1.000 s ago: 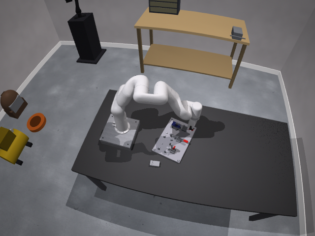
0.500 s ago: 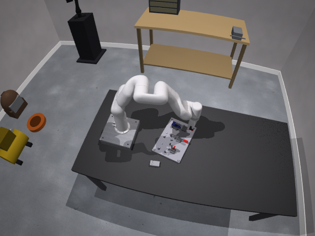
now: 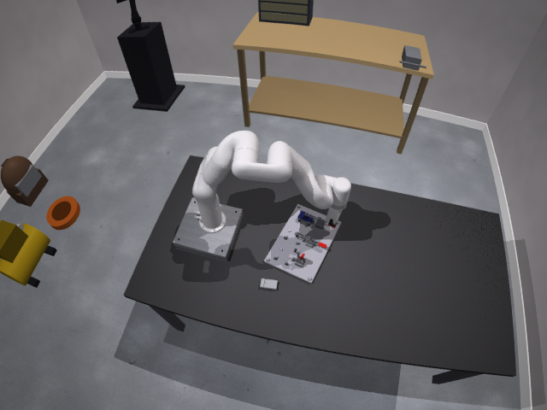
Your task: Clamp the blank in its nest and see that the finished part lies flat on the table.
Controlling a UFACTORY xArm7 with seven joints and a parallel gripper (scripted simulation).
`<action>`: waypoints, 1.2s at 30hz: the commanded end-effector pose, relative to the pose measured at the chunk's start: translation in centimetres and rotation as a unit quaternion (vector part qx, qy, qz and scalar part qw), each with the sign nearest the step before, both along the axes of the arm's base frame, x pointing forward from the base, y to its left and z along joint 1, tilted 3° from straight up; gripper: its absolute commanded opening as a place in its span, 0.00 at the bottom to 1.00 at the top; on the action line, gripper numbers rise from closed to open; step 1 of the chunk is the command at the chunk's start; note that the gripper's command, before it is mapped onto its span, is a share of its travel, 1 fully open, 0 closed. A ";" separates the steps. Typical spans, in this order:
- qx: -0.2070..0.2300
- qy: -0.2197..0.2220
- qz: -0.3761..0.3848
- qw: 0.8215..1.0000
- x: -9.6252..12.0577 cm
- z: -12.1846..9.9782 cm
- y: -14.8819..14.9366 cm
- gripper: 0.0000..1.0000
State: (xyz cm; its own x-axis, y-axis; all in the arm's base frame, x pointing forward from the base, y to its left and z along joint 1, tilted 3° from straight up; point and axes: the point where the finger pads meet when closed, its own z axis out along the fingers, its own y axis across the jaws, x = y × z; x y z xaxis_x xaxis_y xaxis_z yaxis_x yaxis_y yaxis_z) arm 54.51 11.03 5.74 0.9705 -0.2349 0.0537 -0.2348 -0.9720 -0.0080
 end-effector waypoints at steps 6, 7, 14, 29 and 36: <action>0.000 0.000 0.000 1.000 0.0 -0.1 0.0 0.00; 0.000 0.000 0.000 1.000 0.0 -0.1 0.0 0.00; 0.000 0.000 0.000 1.000 0.0 -0.2 0.0 0.00; 0.000 0.000 0.000 1.000 0.0 -0.3 0.0 0.00; 0.000 0.000 0.000 1.000 0.0 0.1 0.0 0.00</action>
State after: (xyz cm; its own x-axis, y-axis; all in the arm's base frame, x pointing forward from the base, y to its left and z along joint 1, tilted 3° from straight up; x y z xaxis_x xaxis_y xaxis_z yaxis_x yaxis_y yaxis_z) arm 54.36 11.02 5.47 0.9709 -0.2343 0.0491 -0.2343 -0.9721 -0.0060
